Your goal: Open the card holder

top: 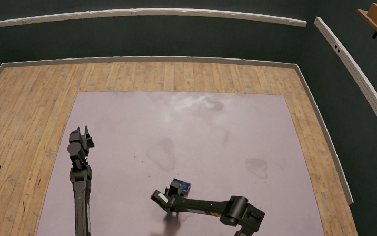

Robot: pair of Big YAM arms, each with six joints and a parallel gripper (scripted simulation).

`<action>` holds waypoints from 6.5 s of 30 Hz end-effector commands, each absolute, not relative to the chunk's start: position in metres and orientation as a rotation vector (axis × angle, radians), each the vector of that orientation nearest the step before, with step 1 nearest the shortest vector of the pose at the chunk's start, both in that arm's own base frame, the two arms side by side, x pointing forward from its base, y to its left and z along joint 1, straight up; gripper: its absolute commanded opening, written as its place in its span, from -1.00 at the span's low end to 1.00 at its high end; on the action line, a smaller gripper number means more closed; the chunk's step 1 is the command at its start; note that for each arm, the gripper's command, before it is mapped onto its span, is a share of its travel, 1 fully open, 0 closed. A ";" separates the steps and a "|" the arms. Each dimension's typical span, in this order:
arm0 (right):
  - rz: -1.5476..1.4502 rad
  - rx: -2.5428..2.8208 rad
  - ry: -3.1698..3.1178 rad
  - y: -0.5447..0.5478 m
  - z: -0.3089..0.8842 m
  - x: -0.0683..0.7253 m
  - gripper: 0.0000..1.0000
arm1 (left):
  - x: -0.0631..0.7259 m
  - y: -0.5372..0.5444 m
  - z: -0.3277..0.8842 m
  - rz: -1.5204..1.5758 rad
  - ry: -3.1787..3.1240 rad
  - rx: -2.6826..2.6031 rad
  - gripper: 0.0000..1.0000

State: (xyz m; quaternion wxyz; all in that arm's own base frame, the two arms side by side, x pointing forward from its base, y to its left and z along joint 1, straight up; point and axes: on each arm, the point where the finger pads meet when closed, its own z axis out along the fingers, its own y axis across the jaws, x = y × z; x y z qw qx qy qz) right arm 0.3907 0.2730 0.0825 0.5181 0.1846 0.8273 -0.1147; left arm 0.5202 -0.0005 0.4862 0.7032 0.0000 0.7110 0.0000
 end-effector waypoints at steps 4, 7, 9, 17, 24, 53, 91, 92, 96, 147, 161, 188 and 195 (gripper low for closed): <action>-0.201 0.489 1.948 0.286 0.117 0.414 -0.58 | 0.520 0.000 0.508 0.000 1.543 0.000 -0.28; -0.206 0.486 1.950 0.285 0.117 0.416 -0.58 | 0.520 0.000 0.508 0.000 1.543 0.000 -0.28; -0.204 0.487 1.949 0.284 0.120 0.417 -0.58 | 0.520 0.000 0.508 0.000 1.543 0.000 -0.28; -0.201 0.488 1.946 0.282 0.127 0.422 -0.58 | 0.520 0.000 0.508 0.000 1.543 0.000 -0.28; -0.209 0.484 1.949 0.278 0.129 0.428 -0.58 | 0.520 0.000 0.508 0.000 1.543 0.000 -0.28; -0.206 0.484 1.941 0.266 0.145 0.453 -0.58 | 0.520 0.000 0.508 0.000 1.543 0.000 -0.28; -0.206 0.492 1.937 0.254 0.146 0.478 -0.58 | 0.520 0.000 0.508 0.000 1.543 0.000 -0.28; -0.206 0.492 1.937 0.254 0.146 0.478 -0.58 | 0.520 0.000 0.508 0.000 1.543 0.000 -0.28; -0.218 0.480 1.946 0.258 0.140 0.471 -0.58 | 0.520 0.000 0.508 0.000 1.543 0.000 -0.28; -0.260 0.455 1.972 0.265 0.107 0.424 -0.58 | 0.520 0.000 0.508 0.000 1.543 0.000 -0.28; -0.272 0.446 1.981 0.266 0.092 0.410 -0.58 | 0.520 0.000 0.508 0.000 1.543 0.000 -0.28; -0.273 0.445 1.981 0.274 0.075 0.396 -0.58 | 0.520 0.000 0.508 0.000 1.543 0.000 -0.28; -0.269 0.447 1.979 0.278 0.071 0.393 -0.58 | 0.520 0.000 0.508 0.000 1.543 0.000 -0.28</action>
